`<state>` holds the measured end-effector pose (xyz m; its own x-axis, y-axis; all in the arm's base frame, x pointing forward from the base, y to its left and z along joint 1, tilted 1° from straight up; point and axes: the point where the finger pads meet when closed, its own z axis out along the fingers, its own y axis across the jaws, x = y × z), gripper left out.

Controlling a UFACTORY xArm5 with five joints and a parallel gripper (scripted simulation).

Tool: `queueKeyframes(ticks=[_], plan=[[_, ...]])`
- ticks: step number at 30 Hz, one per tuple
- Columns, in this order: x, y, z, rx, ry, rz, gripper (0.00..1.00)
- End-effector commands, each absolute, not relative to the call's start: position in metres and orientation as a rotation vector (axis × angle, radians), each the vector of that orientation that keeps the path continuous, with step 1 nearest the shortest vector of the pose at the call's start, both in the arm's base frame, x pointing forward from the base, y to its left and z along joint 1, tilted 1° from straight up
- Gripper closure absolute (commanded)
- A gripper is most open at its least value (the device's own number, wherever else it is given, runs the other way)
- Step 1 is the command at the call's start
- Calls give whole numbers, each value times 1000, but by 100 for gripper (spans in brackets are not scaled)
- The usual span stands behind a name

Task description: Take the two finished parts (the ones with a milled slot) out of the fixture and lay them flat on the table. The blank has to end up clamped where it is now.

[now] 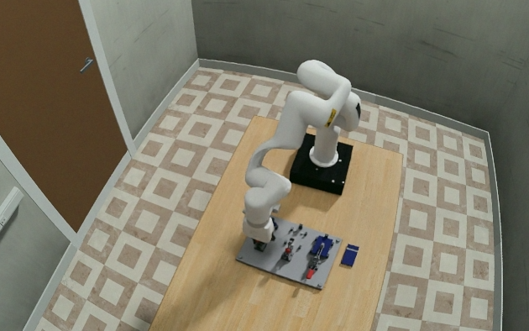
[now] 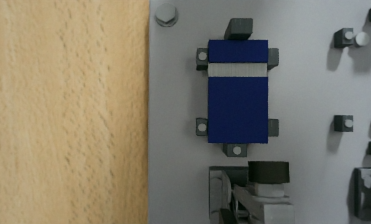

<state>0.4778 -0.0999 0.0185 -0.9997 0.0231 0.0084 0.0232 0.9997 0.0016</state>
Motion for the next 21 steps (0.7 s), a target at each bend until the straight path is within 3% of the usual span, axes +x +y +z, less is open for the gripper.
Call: queueKeyframes(ticks=[1, 21], plan=[[478, -100, 19, -36, -3133, -3, 100], [473, -100, 19, -36, -3133, -3, 100]])
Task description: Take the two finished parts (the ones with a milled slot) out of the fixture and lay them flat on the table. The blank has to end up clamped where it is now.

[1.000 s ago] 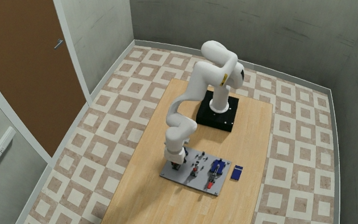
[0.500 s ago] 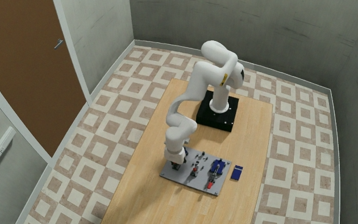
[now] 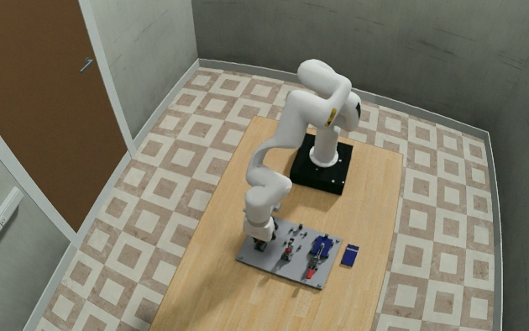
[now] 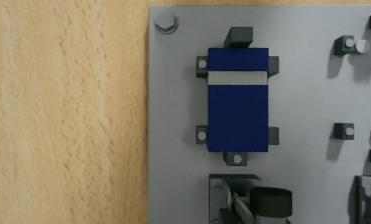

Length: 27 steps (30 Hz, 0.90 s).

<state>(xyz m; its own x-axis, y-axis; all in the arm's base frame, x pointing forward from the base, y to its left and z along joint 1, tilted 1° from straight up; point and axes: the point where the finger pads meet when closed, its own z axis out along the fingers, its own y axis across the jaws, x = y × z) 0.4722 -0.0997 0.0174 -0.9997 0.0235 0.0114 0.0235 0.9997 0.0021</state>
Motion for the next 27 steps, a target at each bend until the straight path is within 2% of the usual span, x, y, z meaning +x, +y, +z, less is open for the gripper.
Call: queueKeyframes(ticks=[1, 16, 17, 27], plan=[[473, -100, 19, -36, -3133, -3, 100], [473, -100, 19, -36, -3134, -2, 100], [473, -100, 19, -37, -3133, -2, 52], [474, -100, 19, -37, -3136, -2, 52]])
